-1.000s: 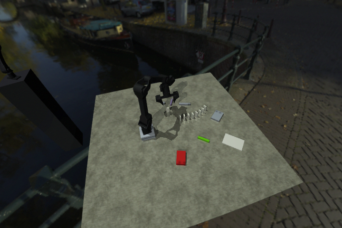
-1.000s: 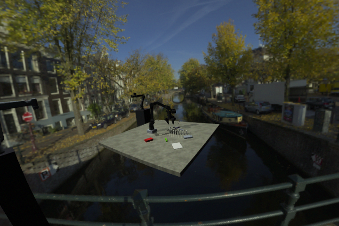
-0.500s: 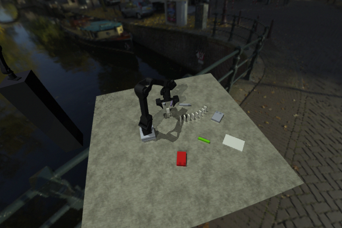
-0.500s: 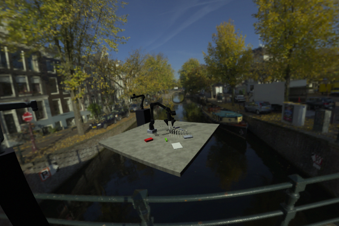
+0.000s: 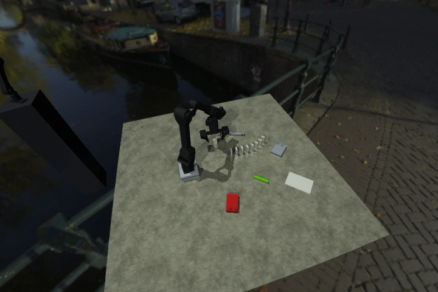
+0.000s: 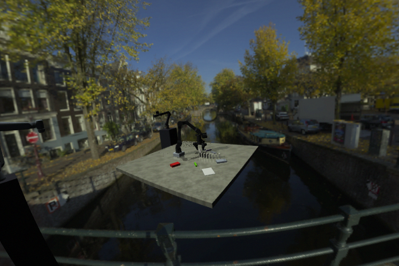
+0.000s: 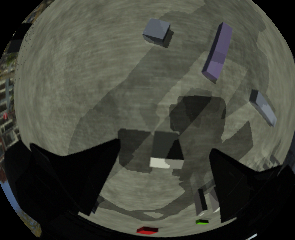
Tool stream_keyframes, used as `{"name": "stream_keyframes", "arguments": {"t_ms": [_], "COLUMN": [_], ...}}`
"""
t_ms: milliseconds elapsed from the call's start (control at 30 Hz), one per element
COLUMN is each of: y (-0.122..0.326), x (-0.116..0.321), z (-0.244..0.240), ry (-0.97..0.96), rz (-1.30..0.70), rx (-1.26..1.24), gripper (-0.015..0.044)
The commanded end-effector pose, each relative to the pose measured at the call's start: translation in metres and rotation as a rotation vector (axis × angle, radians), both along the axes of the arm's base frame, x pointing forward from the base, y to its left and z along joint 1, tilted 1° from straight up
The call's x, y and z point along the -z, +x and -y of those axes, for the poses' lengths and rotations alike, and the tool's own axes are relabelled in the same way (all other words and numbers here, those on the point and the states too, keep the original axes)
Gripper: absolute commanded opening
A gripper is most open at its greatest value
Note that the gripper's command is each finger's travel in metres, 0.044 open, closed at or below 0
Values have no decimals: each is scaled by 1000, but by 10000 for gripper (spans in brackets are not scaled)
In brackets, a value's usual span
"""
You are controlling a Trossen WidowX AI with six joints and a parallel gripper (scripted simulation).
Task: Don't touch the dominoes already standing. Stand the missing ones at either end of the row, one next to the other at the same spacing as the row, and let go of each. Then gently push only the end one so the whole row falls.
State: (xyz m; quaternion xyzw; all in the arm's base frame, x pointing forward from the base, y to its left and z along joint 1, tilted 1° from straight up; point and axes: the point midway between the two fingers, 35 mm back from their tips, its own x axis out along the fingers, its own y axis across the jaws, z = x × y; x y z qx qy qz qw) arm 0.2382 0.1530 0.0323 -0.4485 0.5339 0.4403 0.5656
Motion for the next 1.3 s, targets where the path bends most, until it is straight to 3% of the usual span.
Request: {"name": "stream_keyframes", "arguments": {"t_ms": [0,433,767,1067,1267], "y": [-2,-2,-1,-3,-5], "x": [6,6,4,-120,-130], "z": [0,0,0,1,3], "ry": [-2,-2,-2,-4,-5], "rz": [-11,-11,-11,-8,-8], "rx": [-3,-3,-3,0,0], "gripper": [440,107,107,107,107]}}
